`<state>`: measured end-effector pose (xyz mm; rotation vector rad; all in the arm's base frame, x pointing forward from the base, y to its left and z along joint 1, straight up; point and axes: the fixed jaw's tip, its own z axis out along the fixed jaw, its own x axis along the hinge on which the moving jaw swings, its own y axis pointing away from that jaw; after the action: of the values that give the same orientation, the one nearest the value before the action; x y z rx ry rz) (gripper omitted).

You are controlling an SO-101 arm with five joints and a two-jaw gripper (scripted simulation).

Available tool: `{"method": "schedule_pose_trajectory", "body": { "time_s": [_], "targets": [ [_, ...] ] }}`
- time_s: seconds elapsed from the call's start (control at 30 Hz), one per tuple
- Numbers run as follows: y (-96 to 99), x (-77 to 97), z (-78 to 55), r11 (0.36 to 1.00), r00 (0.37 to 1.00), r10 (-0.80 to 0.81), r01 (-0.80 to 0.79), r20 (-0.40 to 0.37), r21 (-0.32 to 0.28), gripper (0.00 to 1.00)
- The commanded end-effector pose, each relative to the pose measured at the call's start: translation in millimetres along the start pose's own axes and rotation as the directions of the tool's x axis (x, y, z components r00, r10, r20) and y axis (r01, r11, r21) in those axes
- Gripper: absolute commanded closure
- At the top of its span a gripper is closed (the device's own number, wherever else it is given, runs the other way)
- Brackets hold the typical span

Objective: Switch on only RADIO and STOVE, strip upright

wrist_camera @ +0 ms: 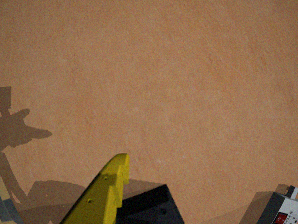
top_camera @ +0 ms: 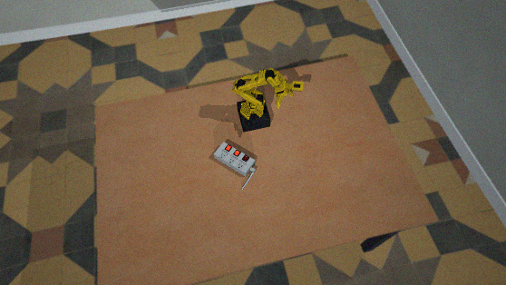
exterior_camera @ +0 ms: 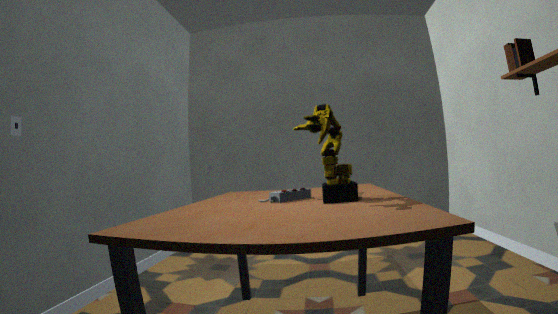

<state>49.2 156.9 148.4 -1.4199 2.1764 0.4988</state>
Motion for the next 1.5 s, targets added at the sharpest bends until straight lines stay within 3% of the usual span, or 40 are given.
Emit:
{"method": "schedule_pose_trajectory", "body": {
  "time_s": [0.0, 0.47, 0.7, 0.97, 1.03, 1.23, 1.47],
  "targets": [
    [-0.1, -0.2, -0.3, 1.000, 1.000, 0.002, -0.002, 0.002, 0.000, 1.00],
    [-17.8, -2.1, 2.9, 0.994, 0.996, 0.092, -0.093, 0.006, 0.062, 1.00],
    [-48.7, -1.8, 5.8, 0.956, 0.970, 0.243, -0.243, 0.025, 0.163, 1.00],
    [-101.4, 10.1, 3.1, 0.819, 0.875, 0.475, -0.479, 0.093, 0.316, 1.00],
    [-101.4, 10.1, 3.1, 0.819, 0.875, 0.475, -0.479, 0.093, 0.316, 1.00],
    [-144.6, 32.5, -7.1, 0.629, 0.743, 0.643, -0.651, 0.186, 0.424, 1.00],
    [-186.2, 72.4, -27.8, 0.341, 0.540, 0.776, -0.794, 0.326, 0.504, 1.00]
  ]
}}
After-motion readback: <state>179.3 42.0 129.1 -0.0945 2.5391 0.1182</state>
